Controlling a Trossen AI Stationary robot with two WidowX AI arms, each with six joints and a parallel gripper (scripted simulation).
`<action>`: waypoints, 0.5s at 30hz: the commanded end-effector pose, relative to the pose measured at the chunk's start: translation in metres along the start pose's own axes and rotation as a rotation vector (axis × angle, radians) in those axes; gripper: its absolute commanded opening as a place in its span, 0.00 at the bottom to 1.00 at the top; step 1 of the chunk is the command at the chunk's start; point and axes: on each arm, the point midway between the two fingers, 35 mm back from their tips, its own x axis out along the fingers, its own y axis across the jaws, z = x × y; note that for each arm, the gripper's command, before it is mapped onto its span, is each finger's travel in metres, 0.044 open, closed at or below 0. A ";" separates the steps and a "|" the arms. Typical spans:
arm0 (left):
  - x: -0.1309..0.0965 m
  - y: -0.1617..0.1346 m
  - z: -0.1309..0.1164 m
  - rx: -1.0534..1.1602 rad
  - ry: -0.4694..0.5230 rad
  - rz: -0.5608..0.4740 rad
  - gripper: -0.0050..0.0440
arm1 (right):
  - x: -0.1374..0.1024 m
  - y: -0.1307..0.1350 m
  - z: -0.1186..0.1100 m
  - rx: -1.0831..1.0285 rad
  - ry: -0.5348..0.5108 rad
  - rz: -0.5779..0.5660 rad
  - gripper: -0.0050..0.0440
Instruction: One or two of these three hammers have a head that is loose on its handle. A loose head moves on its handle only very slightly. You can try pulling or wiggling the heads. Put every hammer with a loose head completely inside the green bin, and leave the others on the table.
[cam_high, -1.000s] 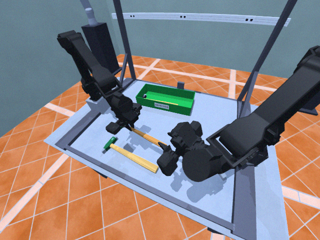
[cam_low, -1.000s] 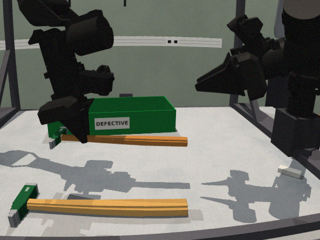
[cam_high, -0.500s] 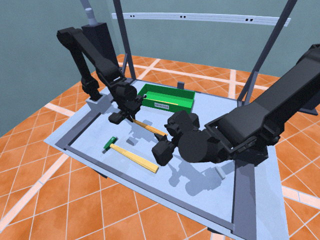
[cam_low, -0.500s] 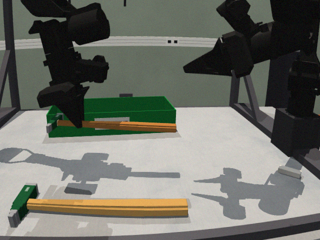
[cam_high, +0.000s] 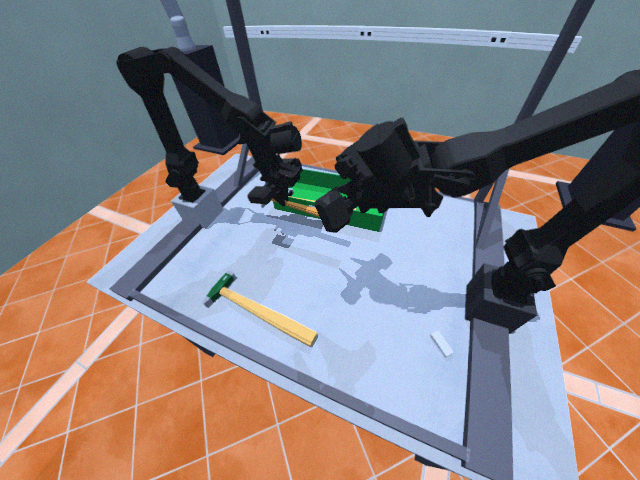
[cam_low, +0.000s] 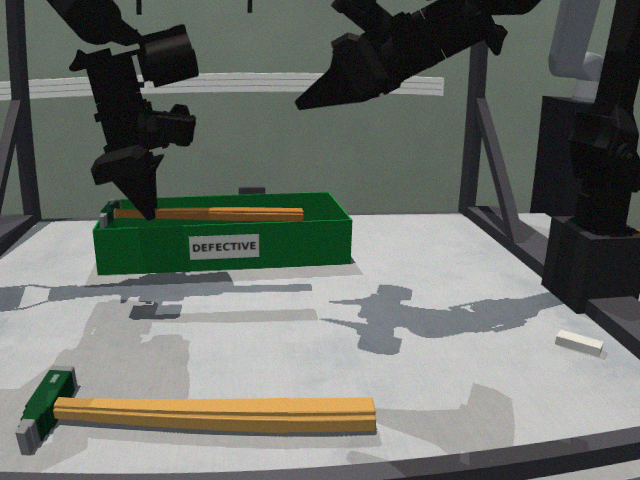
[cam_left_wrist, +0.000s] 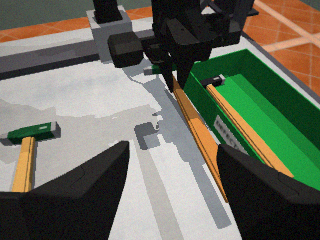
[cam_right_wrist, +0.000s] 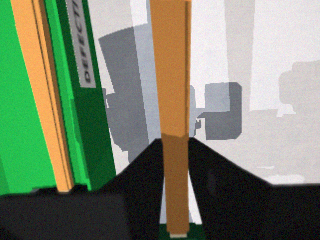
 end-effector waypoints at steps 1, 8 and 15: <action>0.003 -0.048 0.031 0.006 -0.029 0.042 0.58 | -0.009 0.052 0.000 -0.028 -0.043 0.011 0.15; -0.005 -0.122 0.053 -0.040 -0.081 0.055 0.58 | -0.009 0.110 -0.017 -0.065 -0.041 0.024 0.15; -0.010 -0.143 0.057 -0.062 -0.103 0.054 0.58 | -0.011 0.122 -0.020 -0.071 -0.046 0.030 0.15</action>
